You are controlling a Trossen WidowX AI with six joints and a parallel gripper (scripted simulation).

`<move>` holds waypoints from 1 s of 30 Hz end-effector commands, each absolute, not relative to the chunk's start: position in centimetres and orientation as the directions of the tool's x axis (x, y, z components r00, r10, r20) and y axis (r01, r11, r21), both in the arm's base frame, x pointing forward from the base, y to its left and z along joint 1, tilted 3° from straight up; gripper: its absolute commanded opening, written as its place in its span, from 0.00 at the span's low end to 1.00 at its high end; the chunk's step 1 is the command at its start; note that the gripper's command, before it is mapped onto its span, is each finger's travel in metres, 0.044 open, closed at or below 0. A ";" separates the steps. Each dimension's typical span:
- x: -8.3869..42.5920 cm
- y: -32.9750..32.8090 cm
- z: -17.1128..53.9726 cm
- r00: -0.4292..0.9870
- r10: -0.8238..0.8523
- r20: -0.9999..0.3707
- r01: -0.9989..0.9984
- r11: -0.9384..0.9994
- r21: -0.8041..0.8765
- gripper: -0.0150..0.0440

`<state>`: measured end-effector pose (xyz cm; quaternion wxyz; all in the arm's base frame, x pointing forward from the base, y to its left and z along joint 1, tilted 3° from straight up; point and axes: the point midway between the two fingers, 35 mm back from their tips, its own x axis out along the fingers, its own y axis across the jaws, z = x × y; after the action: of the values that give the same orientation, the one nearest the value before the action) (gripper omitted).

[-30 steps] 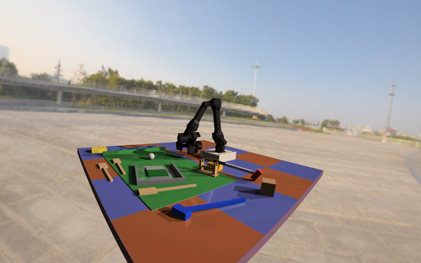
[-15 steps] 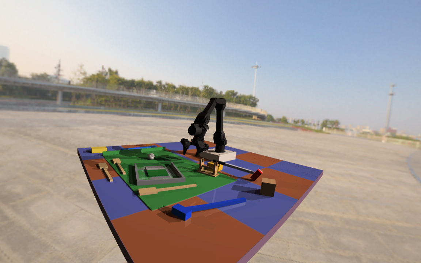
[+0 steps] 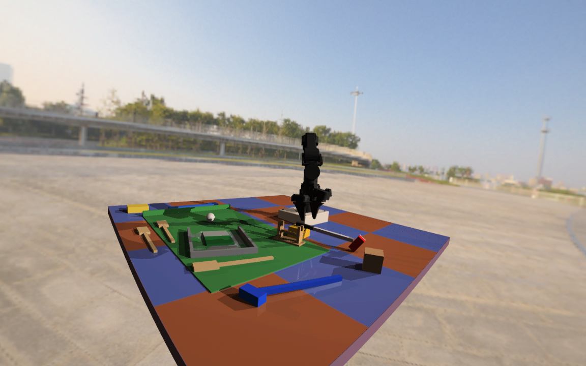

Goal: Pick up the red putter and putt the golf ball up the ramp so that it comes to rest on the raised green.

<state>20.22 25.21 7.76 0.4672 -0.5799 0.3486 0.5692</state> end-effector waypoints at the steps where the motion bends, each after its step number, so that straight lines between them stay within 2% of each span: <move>1: 15.9 29.0 7.0 -0.028 0.164 -0.986 -0.915 -0.402 -0.040 1.00; 30: 16.3 29.0 2.3 -0.030 0.164 -0.986 -0.914 -0.403 -0.040 1.00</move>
<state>16.30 28.87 2.73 0.4264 -0.5530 0.3412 0.6293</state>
